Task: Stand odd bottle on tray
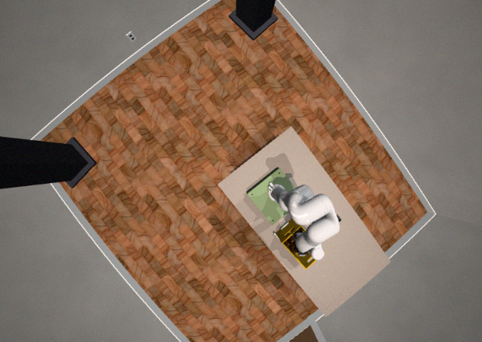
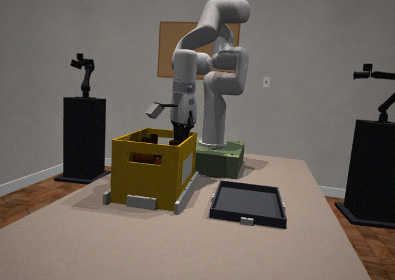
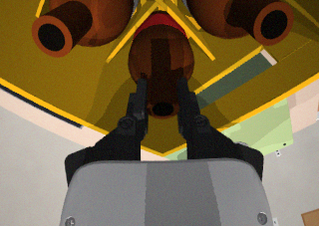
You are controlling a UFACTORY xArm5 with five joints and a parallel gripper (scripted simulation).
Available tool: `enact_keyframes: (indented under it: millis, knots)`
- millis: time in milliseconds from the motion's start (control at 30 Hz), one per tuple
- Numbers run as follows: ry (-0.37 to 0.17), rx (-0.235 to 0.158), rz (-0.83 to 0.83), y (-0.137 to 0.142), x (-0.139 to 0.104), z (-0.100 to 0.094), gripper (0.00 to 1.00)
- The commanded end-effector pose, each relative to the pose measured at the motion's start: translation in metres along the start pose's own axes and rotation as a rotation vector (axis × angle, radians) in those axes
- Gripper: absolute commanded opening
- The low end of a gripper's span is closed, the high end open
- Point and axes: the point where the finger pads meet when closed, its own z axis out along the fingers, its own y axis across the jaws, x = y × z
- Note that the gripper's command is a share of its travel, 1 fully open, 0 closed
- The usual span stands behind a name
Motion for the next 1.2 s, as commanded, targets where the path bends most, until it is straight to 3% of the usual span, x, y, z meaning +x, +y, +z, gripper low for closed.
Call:
enact_keyframes:
  millis: [0, 33, 67, 1167]
  knots:
    - [0.003, 0.002, 0.000, -0.0006, 0.0010, -0.0010, 0.00]
    - [0.003, 0.002, 0.000, -0.0006, 0.0010, -0.0010, 0.00]
    - [0.003, 0.002, 0.000, -0.0006, 0.0010, -0.0010, 0.65]
    - [0.003, 0.002, 0.000, -0.0006, 0.0010, -0.0010, 0.65]
